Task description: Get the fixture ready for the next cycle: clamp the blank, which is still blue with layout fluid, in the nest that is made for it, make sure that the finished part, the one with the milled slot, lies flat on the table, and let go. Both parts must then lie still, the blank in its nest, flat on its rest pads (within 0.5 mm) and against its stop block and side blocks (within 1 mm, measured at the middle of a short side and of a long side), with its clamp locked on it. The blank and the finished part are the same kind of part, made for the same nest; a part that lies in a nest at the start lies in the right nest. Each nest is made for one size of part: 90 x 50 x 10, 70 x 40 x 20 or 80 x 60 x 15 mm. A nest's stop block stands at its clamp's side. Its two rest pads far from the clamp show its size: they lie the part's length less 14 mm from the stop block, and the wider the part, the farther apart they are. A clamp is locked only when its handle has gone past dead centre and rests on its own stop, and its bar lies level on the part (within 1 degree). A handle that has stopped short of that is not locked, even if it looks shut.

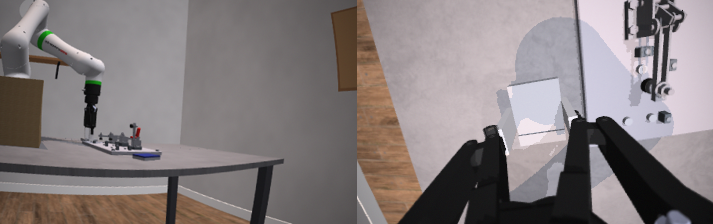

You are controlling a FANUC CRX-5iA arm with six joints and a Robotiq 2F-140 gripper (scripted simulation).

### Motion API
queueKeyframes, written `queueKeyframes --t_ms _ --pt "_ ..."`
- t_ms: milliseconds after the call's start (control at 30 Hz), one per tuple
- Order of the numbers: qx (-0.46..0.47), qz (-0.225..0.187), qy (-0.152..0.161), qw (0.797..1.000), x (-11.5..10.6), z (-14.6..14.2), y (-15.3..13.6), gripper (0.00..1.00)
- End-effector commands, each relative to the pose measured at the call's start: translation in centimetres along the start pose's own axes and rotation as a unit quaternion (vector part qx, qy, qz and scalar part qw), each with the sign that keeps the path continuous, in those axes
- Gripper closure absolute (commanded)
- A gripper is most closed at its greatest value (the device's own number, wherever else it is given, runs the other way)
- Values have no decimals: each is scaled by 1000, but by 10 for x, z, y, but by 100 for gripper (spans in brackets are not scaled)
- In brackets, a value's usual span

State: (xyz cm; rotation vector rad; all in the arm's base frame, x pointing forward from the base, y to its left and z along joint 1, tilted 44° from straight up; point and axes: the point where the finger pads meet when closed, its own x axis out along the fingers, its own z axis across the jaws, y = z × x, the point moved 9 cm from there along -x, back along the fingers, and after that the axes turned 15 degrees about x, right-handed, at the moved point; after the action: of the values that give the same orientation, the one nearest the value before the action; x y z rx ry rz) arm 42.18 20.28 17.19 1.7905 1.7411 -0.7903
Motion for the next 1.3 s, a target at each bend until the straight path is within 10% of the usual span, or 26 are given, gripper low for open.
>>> queueKeyframes --t_ms 0,867,900,1267 --pt "0 0 0 1000 1 0 0 100" --pt "0 0 0 1000 6 0 0 100" --pt "0 0 0 1000 6 0 0 46" --pt "0 0 0 1000 6 0 0 46"
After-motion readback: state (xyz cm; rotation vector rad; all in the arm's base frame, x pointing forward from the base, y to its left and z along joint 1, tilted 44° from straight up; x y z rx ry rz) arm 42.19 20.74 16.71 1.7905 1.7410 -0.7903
